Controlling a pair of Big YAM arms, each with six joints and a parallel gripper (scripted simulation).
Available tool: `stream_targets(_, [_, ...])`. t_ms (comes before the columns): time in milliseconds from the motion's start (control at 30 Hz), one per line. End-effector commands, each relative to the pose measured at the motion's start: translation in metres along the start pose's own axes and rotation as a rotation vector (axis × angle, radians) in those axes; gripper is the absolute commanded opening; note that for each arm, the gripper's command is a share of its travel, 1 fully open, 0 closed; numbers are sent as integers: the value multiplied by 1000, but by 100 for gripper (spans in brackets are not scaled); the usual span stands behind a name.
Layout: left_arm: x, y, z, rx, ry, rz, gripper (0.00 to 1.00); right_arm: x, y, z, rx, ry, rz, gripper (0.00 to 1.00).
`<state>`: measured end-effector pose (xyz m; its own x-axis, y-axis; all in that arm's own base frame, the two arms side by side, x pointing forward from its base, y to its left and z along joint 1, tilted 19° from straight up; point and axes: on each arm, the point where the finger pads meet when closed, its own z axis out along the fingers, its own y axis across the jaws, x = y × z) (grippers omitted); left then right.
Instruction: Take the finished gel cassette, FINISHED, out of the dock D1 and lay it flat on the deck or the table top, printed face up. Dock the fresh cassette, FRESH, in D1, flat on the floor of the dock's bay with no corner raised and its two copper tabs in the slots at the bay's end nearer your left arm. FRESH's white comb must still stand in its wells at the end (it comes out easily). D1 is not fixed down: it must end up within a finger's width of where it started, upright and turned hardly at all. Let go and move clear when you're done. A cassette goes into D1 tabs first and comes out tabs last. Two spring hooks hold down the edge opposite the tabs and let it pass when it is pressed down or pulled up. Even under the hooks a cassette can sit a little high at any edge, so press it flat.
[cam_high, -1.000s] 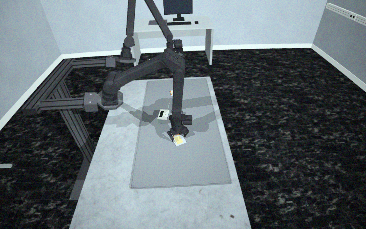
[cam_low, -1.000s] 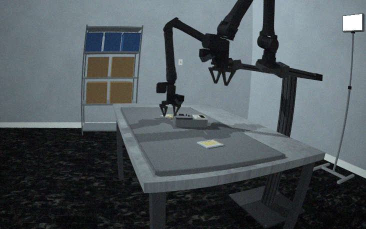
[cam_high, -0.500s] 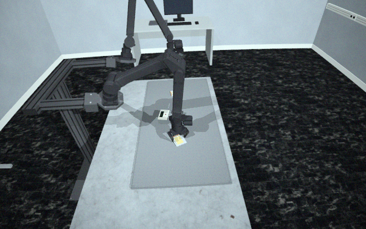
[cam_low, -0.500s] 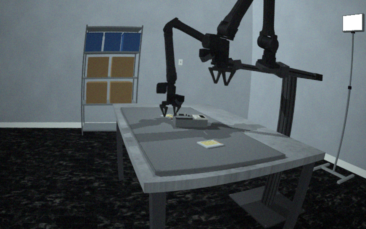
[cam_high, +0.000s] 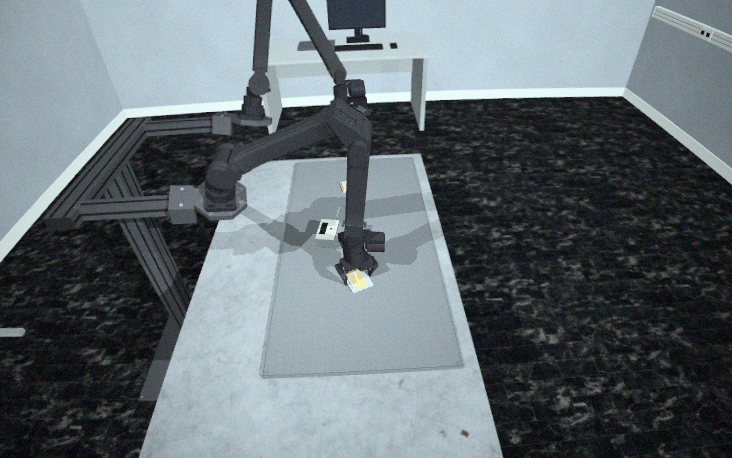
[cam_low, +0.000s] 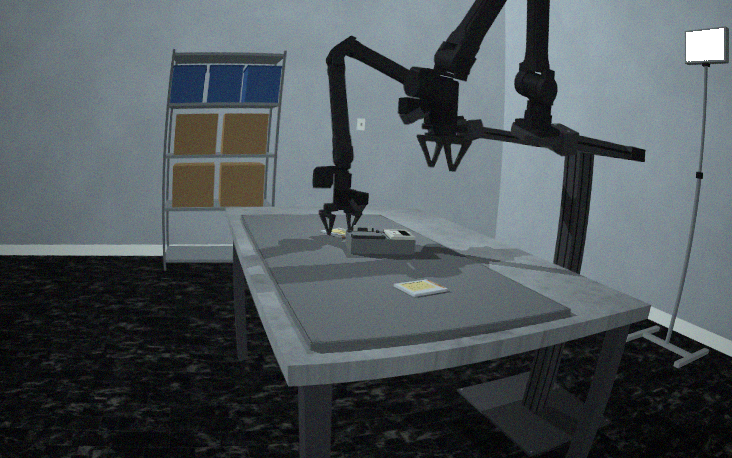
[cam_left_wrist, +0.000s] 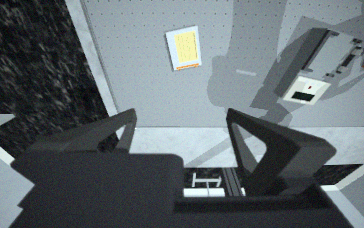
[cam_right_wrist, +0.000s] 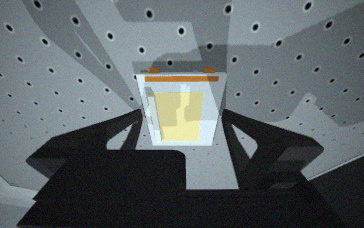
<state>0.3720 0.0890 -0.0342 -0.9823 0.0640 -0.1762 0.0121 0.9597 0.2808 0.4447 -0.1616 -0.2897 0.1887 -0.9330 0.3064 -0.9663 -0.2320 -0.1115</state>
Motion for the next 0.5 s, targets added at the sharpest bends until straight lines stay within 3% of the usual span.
stream_targets(0, [-2,-3,-8,-2,-11,3,100,2,5,7,3,-4,-19,98])
stream_targets(33, [-2,-3,-8,-2,-11,3,100,2,4,6,5,2,0,0])
stream_targets(467, [-2,-3,-8,-2,-11,3,100,1,-3,-2,5,2,0,0])
